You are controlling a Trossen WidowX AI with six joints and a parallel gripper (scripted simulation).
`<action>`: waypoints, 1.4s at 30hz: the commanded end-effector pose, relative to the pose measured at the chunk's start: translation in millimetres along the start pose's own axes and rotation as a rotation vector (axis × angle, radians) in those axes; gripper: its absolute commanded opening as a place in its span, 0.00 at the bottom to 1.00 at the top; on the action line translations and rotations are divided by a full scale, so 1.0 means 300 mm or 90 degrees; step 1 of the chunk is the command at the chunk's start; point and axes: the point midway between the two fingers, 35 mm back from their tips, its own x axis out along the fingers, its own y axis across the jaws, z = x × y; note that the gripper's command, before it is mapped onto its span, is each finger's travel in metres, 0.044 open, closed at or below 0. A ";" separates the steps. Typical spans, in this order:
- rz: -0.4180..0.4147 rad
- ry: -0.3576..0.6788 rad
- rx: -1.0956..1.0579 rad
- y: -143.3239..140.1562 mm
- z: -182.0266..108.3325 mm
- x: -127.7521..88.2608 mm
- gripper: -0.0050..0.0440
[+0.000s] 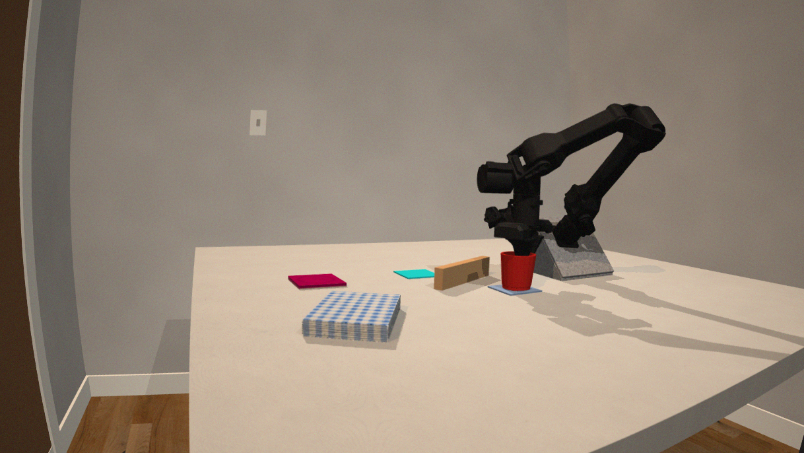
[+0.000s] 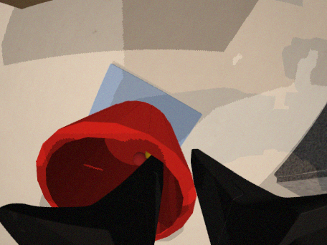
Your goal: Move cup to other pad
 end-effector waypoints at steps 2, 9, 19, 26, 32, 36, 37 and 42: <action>0.005 -0.005 -0.005 0.010 0.001 -0.008 0.22; 0.005 -0.005 -0.005 0.010 0.001 -0.008 0.13; 0.005 -0.005 -0.005 0.010 0.002 -0.012 0.10; 0.004 -0.007 -0.004 0.013 0.009 -0.066 0.10; 0.003 -0.008 -0.003 0.012 0.011 -0.112 0.10; 0.003 -0.008 -0.002 0.011 0.012 -0.140 0.10; 0.003 -0.007 -0.002 0.011 0.012 -0.149 0.10; 0.003 -0.006 -0.001 0.007 0.010 -0.197 0.10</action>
